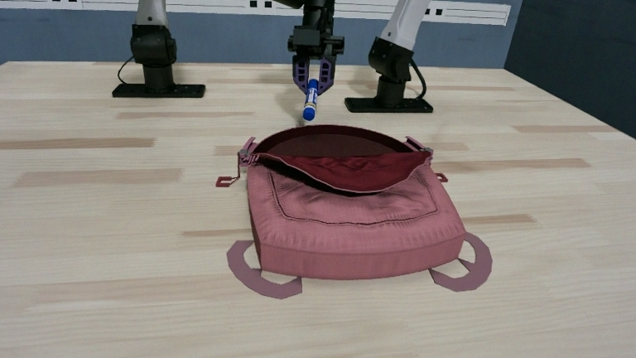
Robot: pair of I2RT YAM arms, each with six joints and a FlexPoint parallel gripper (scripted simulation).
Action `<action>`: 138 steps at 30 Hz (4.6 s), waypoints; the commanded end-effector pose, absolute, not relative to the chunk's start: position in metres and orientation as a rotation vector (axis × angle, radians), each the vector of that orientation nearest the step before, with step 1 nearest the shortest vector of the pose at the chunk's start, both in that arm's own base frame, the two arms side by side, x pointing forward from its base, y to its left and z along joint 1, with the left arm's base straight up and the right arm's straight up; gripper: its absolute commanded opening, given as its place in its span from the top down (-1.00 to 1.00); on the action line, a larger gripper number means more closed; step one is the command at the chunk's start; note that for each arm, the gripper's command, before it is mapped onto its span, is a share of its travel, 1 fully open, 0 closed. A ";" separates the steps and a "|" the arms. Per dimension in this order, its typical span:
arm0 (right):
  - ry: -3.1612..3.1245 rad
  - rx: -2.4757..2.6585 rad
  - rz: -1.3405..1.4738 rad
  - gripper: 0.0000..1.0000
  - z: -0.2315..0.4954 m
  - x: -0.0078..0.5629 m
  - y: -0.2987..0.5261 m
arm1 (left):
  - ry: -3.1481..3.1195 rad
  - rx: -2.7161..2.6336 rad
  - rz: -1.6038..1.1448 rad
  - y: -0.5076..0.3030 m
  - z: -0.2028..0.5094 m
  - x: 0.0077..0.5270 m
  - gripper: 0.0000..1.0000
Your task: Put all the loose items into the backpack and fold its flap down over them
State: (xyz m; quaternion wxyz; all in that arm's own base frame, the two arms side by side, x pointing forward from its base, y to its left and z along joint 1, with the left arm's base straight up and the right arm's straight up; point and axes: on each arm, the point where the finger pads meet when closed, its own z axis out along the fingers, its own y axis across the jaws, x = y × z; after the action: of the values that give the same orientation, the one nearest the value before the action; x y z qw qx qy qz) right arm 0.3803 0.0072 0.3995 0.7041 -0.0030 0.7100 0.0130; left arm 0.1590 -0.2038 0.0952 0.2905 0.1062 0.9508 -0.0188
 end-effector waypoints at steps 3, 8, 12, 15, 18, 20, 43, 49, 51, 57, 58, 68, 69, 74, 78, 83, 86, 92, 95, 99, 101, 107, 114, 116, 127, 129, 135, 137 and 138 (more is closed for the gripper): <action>1.564 -0.009 0.029 -0.80 0.405 0.379 0.007 | 2.527 0.325 -0.109 -0.219 0.093 0.170 0.74; 1.564 -0.009 0.029 -0.80 0.405 0.379 0.007 | 2.513 0.316 -0.135 -0.229 0.096 0.188 0.74; 1.564 -0.009 0.029 -0.80 0.405 0.379 0.007 | 2.511 0.316 -0.137 -0.233 0.092 0.201 0.74; 1.564 -0.009 0.029 -0.80 0.405 0.379 0.007 | 2.510 0.316 -0.136 -0.235 0.089 0.211 0.74; 1.564 -0.009 0.029 -0.80 0.405 0.379 0.007 | 2.510 0.316 -0.135 -0.237 0.087 0.217 0.74; 1.564 -0.009 0.029 -0.80 0.405 0.379 0.007 | 2.510 0.316 -0.135 -0.237 0.086 0.220 0.74; 1.564 -0.009 0.029 -0.80 0.405 0.379 0.007 | 2.529 0.335 -0.108 -0.239 0.065 0.231 0.74; 1.564 -0.009 0.029 -0.80 0.405 0.379 0.007 | 2.522 0.332 -0.119 -0.242 0.066 0.233 0.74; 1.564 -0.009 0.029 -0.80 0.405 0.379 0.007 | 2.531 0.337 -0.106 -0.240 0.060 0.231 0.74; 1.564 -0.009 0.029 -0.80 0.405 0.379 0.007 | 2.526 0.330 -0.114 -0.242 0.061 0.233 0.74; 1.564 -0.009 0.029 -0.80 0.405 0.379 0.007 | 2.531 0.333 -0.107 -0.240 0.058 0.232 0.74; 1.564 -0.009 0.029 -0.80 0.405 0.379 0.007 | 2.522 0.324 -0.122 -0.238 0.062 0.230 0.74; 1.564 -0.009 0.029 -0.80 0.405 0.379 0.007 | 2.522 0.324 -0.122 -0.238 0.062 0.230 0.74; 1.564 -0.009 0.029 -0.80 0.405 0.379 0.007 | 2.530 0.328 -0.112 -0.235 0.062 0.227 0.74; 1.564 -0.009 0.029 -0.80 0.405 0.379 0.007 | 2.526 0.326 -0.118 -0.236 0.063 0.227 0.74; 1.564 -0.009 0.029 -0.80 0.405 0.379 0.007 | 2.526 0.323 -0.118 -0.235 0.064 0.227 0.74; 1.564 -0.009 0.029 -0.80 0.405 0.379 0.007 | 2.527 0.323 -0.117 -0.234 0.063 0.227 0.74; 1.564 -0.009 0.029 -0.80 0.405 0.379 0.007 | 2.529 0.324 -0.114 -0.233 0.062 0.226 0.74; 1.564 -0.009 0.029 -0.80 0.405 0.379 0.007 | 2.515 0.317 -0.115 -0.237 0.065 0.232 0.74; 1.564 -0.009 0.029 -0.80 0.405 0.379 0.007 | 2.509 0.312 -0.114 -0.238 0.065 0.233 0.74; 1.564 -0.009 0.029 -0.80 0.405 0.379 0.007 | 2.509 0.312 -0.114 -0.238 0.065 0.233 0.74; 1.564 -0.009 0.029 -0.80 0.405 0.379 0.007 | 2.510 0.312 -0.114 -0.237 0.065 0.233 0.74; 1.564 -0.009 0.029 -0.80 0.405 0.379 0.007 | 2.510 0.312 -0.114 -0.237 0.065 0.233 0.46; 1.564 -0.009 0.029 -0.80 0.405 0.379 0.007 | 2.510 0.312 -0.114 -0.237 0.065 0.233 0.46; 1.564 -0.009 0.029 -0.80 0.405 0.379 0.007 | 2.492 0.300 -0.137 -0.241 0.081 0.234 0.31; 1.564 -0.009 0.029 -0.80 0.405 0.379 0.007 | 2.492 0.301 -0.137 -0.241 0.084 0.234 0.31; 1.564 -0.009 0.029 -0.80 0.405 0.379 0.007 | 2.492 0.301 -0.137 -0.241 0.094 0.234 0.31; 1.564 -0.009 0.029 -0.80 0.405 0.379 0.007 | 2.492 0.301 -0.137 -0.241 0.096 0.234 0.31; 1.564 -0.009 0.029 -0.80 0.405 0.379 0.007 | 2.492 0.301 -0.137 -0.241 0.096 0.234 0.31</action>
State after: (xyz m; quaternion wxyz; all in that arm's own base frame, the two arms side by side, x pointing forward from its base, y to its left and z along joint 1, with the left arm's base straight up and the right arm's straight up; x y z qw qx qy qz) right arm 0.3803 0.0072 0.3996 0.7041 -0.0030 0.7100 0.0130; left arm 0.2345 -0.2393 0.0818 0.3035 0.1168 0.9444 -0.0478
